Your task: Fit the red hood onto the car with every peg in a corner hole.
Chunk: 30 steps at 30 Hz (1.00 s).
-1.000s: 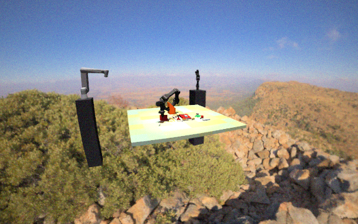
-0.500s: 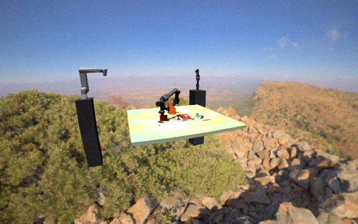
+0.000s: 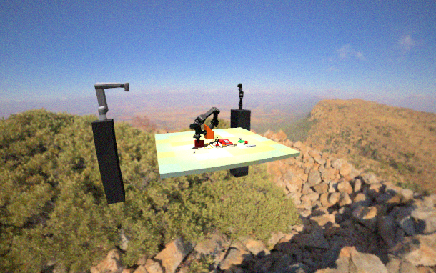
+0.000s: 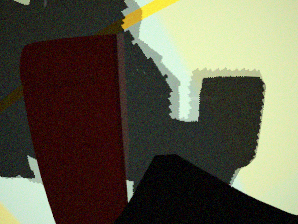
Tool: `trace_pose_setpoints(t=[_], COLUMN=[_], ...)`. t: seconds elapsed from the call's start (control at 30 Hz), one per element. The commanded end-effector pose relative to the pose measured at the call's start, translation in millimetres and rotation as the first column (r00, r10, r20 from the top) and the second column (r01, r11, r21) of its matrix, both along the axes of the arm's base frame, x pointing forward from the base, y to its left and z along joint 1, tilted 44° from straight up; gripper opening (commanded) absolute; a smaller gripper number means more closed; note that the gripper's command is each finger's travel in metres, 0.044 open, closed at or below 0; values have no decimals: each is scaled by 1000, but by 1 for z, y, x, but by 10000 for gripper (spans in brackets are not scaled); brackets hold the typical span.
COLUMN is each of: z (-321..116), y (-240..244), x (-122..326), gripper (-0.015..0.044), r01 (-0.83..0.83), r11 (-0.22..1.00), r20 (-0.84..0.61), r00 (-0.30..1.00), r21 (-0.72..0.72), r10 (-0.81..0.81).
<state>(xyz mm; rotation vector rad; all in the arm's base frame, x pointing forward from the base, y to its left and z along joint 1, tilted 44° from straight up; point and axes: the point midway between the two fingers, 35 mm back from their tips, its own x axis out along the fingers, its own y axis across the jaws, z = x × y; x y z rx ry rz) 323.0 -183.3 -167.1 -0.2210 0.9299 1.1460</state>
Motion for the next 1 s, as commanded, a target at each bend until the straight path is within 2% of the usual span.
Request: trace_pose_setpoints(t=[0.0,0.97], z=[4,7], y=[-2,2], x=[0,-10], gripper=[0,0], r01=[0,0], r11=[1000,1000], r20=[9,9], r00=[1000,1000], r21=[-8,-8], r10=[0,0])
